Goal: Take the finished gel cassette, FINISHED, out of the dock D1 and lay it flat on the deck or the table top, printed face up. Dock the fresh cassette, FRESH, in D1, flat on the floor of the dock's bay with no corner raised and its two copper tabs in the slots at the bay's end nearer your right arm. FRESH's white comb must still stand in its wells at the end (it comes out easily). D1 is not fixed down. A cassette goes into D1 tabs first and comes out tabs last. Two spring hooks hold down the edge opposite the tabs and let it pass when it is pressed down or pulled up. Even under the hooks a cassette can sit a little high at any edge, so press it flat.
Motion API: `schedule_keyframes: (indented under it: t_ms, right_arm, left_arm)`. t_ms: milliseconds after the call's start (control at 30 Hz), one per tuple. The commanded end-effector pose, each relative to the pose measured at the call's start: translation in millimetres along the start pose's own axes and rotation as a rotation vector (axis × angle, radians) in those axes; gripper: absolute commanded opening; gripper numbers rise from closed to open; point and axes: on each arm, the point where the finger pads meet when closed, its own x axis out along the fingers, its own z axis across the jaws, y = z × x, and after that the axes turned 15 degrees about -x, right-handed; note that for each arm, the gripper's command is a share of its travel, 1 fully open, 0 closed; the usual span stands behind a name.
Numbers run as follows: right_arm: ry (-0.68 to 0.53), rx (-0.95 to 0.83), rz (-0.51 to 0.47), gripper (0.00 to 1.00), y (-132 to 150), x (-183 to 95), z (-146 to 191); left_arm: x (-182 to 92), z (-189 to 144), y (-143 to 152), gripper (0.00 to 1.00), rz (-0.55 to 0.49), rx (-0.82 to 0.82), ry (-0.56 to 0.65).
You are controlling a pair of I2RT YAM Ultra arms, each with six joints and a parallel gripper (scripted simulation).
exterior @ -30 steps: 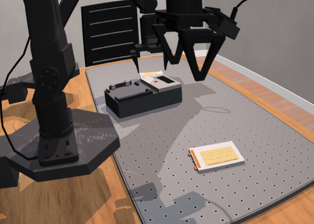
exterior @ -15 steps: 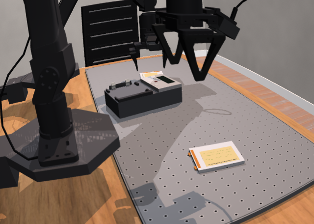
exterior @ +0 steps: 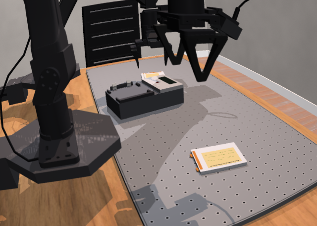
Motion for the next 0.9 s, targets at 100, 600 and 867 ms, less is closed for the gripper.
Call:
schedule_keyframes:
  t_ms: [100, 600, 867]
  right_arm:
    - [0.021, 0.009, -0.024, 1.0, -4.0, -11.3, -7.3]
    - [0.021, 0.009, -0.024, 1.0, -4.0, -11.3, -7.3]
    - [0.021, 0.009, -0.024, 1.0, -4.0, -11.3, -7.3]
  left_arm:
    - [-18.8, 10.3, -3.8, 0.98, -0.016, 0.002, -0.039]
    - [-34.8, 14.7, -4.3, 0.98, -0.018, 0.002, -0.051]
    - [-40.2, 14.1, -4.3, 0.98, -0.017, 0.002, -0.048]
